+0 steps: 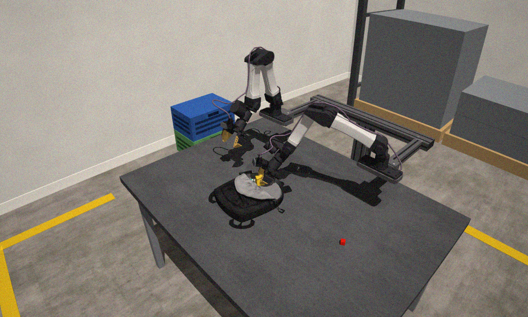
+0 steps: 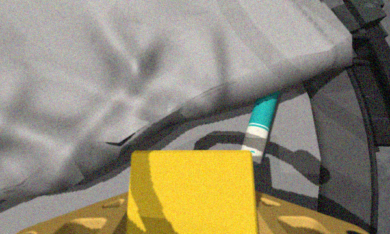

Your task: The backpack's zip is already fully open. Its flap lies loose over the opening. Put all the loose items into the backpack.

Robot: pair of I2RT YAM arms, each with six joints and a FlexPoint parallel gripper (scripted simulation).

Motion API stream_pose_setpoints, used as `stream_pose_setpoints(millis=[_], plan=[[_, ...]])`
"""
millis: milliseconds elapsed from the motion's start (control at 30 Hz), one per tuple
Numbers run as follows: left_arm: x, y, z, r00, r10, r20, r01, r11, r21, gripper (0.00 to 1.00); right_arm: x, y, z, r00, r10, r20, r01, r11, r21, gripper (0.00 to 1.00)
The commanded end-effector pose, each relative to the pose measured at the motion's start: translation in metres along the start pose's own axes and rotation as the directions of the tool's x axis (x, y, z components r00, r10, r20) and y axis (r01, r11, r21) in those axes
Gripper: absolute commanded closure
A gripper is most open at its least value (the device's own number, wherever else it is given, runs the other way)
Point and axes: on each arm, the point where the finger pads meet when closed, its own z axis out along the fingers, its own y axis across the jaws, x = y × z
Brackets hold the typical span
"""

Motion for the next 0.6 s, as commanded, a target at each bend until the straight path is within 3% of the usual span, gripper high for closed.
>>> stream_pose_setpoints(millis=[0,167,300,500,567], plan=[[-0.042,-0.014,-0.016,0.997,-0.032,0.076,0.029,0.999,0.044,0.66,-0.012,-0.002,-0.001,0.999,0.0,0.034,0.0,1.0,-0.002,0.1],[-0.043,-0.016,-0.015,0.996,-0.035,0.08,0.031,0.998,0.047,0.66,-0.012,-0.002,-0.001,0.999,0.0,0.034,0.0,1.0,-0.002,0.1],[-0.006,-0.004,0.006,1.0,-0.009,0.026,0.008,1.0,0.014,0.66,-0.012,-0.002,-0.001,0.999,0.0,0.034,0.0,1.0,-0.002,0.1],[-0.012,-0.007,0.002,0.999,-0.012,0.031,0.011,1.0,0.02,0.66,-0.012,-0.002,-0.001,0.999,0.0,0.034,0.0,1.0,-0.002,0.1],[0.001,-0.003,0.01,1.0,-0.003,0.013,0.003,1.0,0.01,0.66,-0.012,-0.002,-0.001,0.999,0.0,0.034,0.0,1.0,-0.002,0.1]])
